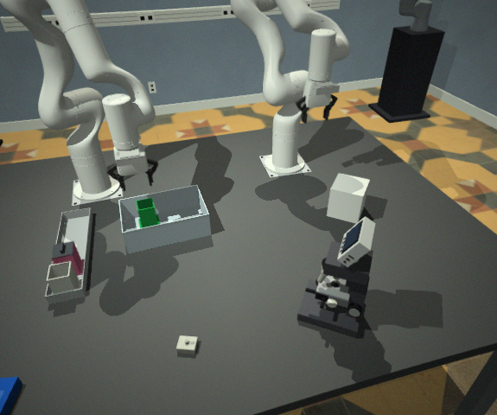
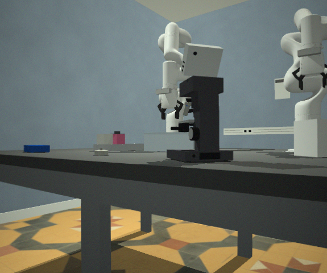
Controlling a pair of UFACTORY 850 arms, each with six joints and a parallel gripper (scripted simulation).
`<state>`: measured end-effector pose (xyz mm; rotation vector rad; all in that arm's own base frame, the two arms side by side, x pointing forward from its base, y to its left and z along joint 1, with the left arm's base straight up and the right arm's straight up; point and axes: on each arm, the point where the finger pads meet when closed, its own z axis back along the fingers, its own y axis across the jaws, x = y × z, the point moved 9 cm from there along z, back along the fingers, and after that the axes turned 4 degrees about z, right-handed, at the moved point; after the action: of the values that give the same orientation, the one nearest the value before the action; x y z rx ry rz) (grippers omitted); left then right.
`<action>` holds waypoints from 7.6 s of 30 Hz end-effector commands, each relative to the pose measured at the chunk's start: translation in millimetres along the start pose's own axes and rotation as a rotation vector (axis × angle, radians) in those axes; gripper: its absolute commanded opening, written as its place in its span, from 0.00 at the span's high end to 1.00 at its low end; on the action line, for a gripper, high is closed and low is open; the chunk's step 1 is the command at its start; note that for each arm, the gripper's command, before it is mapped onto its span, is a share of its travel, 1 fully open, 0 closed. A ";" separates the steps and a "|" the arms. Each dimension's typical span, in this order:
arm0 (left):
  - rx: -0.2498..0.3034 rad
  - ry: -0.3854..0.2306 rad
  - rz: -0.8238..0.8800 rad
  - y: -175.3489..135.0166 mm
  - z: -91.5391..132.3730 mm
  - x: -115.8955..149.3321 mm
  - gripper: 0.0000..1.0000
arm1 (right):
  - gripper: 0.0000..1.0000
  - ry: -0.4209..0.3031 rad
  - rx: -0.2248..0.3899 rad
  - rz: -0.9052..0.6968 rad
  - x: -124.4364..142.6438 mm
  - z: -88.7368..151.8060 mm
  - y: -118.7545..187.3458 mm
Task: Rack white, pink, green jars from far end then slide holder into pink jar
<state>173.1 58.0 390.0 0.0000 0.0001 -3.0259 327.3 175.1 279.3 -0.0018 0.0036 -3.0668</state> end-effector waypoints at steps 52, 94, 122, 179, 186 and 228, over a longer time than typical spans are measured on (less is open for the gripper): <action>0.000 0.001 0.000 -0.1 0.7 -0.4 0.00 | 0.00 0.002 0.002 -0.001 5.0 -57.8 -12.5; 0.000 0.001 0.000 -0.1 0.7 -0.4 0.00 | 0.00 0.002 0.002 -0.001 5.0 -117.9 -12.3; 0.000 0.001 0.000 -0.1 0.7 -0.4 0.00 | 0.26 0.002 0.002 -0.001 5.0 -126.5 -12.3; 0.000 0.001 0.000 -0.1 0.7 -0.4 0.00 | 1.00 0.002 0.002 -0.001 5.0 -106.6 -12.3; 0.000 0.001 0.000 -0.1 0.7 -0.4 0.00 | 1.00 0.002 0.002 -0.001 5.0 -94.9 -12.4; 0.000 0.001 0.000 -0.1 0.7 -0.4 0.00 | 1.00 0.003 0.002 -0.001 5.1 -34.8 -12.5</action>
<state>173.1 58.0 390.0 0.0000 0.0001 -3.0259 320.7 186.9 240.0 -0.0007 -0.0004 -3.0677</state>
